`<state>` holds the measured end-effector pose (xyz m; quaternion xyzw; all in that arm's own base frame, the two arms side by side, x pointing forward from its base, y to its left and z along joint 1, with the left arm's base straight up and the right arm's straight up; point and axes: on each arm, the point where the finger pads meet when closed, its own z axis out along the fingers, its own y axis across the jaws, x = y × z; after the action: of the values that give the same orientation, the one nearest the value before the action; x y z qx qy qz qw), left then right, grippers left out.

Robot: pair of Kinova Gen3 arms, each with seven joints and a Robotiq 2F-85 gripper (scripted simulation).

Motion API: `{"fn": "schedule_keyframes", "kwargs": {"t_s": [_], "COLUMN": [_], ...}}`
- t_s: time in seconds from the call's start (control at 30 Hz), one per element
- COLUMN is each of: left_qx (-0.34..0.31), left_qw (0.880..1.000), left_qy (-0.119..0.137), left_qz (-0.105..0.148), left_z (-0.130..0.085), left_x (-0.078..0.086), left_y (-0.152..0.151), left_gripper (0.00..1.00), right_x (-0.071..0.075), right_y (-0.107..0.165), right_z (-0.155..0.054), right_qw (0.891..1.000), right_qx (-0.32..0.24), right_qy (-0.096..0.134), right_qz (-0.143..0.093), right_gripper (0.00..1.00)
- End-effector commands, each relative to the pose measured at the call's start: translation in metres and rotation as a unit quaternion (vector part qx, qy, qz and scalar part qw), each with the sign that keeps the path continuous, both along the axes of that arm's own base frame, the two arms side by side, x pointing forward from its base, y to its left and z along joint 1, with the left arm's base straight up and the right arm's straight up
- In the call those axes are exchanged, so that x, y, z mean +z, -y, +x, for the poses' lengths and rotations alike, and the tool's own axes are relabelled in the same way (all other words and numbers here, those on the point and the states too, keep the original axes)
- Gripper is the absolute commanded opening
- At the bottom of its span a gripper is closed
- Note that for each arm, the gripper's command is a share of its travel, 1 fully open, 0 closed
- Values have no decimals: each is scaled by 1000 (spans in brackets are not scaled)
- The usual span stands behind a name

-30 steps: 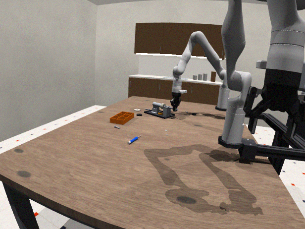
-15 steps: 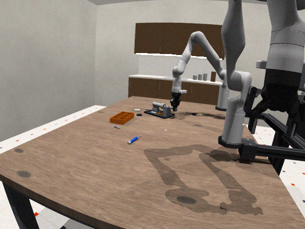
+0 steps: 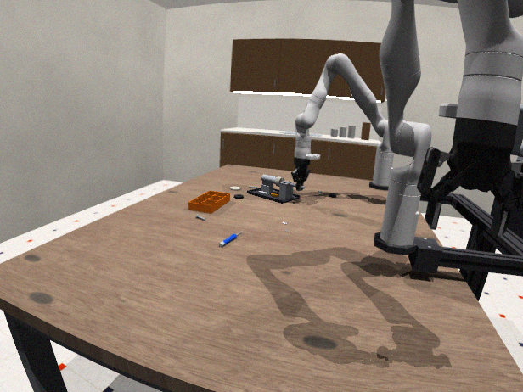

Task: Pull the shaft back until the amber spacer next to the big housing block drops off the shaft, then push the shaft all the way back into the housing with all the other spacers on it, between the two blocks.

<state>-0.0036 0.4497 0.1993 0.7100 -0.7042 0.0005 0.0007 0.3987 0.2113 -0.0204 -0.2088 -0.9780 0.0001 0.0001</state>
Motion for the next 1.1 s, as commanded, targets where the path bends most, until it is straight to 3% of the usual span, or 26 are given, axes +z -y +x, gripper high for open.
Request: {"fn": "schedule_keyframes", "kwargs": {"t_s": [0.0,1.07], "left_qx": [0,0], "left_qw": [1000,1000], "left_qy": [0,0], "left_qz": [1,1], "left_z": [0,0], "left_x": [1,1], "left_y": [0,0], "left_gripper": [1000,1000], "right_x": [1,1], "right_y": [0,1], "right_z": [1,4], "right_qw": [1000,1000], "right_qx": [0,0], "right_qy": [1,1], "right_qz": [1,1], "right_gripper": [99,99]}}
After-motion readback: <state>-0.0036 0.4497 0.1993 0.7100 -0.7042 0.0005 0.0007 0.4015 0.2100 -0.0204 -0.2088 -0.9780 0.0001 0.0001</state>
